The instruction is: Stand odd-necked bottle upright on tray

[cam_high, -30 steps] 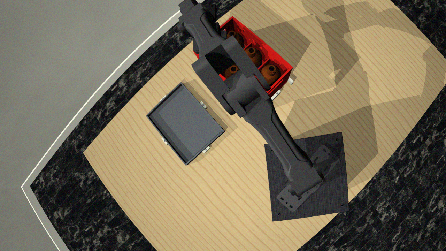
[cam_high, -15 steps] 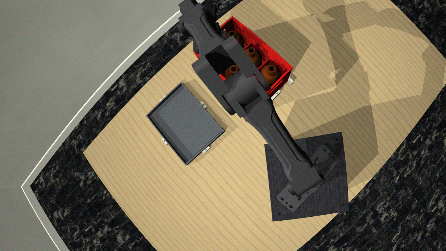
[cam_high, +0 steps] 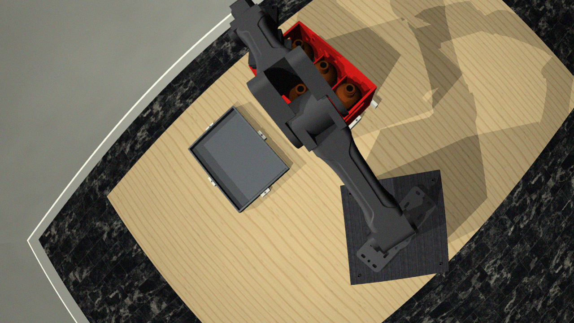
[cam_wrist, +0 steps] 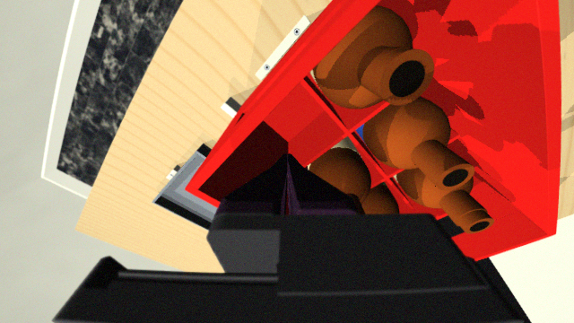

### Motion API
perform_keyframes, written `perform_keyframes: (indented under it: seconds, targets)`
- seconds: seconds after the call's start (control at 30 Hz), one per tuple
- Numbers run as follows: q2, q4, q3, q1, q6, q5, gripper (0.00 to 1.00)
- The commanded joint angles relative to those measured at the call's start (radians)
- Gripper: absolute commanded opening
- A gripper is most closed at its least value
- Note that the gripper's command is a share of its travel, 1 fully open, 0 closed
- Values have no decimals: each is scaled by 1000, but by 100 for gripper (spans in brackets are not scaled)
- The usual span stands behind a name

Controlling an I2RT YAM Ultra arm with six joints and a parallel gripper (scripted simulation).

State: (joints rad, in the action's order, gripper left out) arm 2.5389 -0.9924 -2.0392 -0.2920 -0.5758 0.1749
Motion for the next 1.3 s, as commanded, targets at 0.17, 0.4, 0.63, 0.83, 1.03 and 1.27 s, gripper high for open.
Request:
perform_keyframes:
  seconds: [0.17,0.4,0.63,0.83,1.03,1.27]
  targets:
    - [-8,12,14,3,-5,-12,61]
    - [-8,12,14,3,-5,-12,61]
    - [-8,12,14,3,-5,-12,61]
    - [-8,12,14,3,-5,-12,61]
    - [-8,12,14,3,-5,-12,61]
    - [-10,9,12,3,-5,-12,61]
